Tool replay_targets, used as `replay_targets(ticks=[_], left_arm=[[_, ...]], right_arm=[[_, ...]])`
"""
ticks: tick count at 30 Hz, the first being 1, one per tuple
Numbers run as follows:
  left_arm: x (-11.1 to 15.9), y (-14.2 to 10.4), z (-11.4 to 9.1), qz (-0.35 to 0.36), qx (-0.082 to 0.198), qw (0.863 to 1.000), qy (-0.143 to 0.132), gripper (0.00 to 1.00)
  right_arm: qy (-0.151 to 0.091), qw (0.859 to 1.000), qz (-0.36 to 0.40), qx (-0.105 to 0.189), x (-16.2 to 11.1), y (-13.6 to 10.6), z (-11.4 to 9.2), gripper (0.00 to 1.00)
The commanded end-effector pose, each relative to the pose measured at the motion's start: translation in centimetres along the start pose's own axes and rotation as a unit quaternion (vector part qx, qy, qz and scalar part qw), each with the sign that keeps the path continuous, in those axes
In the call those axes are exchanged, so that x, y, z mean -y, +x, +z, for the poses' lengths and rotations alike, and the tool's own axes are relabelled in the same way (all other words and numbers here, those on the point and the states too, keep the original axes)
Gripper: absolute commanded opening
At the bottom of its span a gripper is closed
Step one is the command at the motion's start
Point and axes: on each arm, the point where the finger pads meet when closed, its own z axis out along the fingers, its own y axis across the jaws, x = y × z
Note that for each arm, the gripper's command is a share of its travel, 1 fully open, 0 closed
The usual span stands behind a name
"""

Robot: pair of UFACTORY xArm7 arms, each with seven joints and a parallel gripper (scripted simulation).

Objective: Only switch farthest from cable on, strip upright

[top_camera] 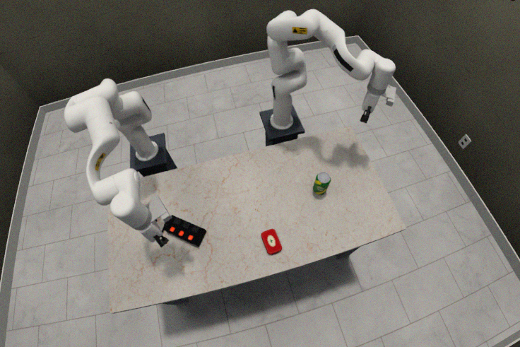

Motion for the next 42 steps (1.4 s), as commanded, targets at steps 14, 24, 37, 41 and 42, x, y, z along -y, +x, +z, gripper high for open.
replay_targets(ticks=[14, 24, 37, 41, 42], left_arm=[[7.4, -0.5, -0.2, -0.092, -0.002, 0.996, -0.001, 1.0], [11.3, -1.5, -0.2, -0.143, -0.002, 0.99, -0.001, 1.0], [16.6, -3.4, -0.2, -0.212, -0.002, 0.977, -0.001, 1.0], [18.0, -4.1, -0.2, -0.231, -0.002, 0.973, -0.001, 1.0], [18.4, -4.3, -0.1, -0.237, -0.002, 0.972, -0.001, 1.0]], right_arm=[[-0.002, 1.0, 0.0, 0.0, -0.1, 0.0, -0.2, 1.0], [-0.002, 1.0, 0.0, 0.0, -0.1, 0.0, -0.2, 1.0], [-0.002, 1.0, 0.0, 0.0, -0.1, 0.0, -0.2, 1.0], [-0.002, 1.0, 0.0, 0.0, -0.1, 0.0, -0.2, 1.0], [-0.002, 1.0, 0.0, 0.0, -0.1, 0.0, -0.2, 1.0]])
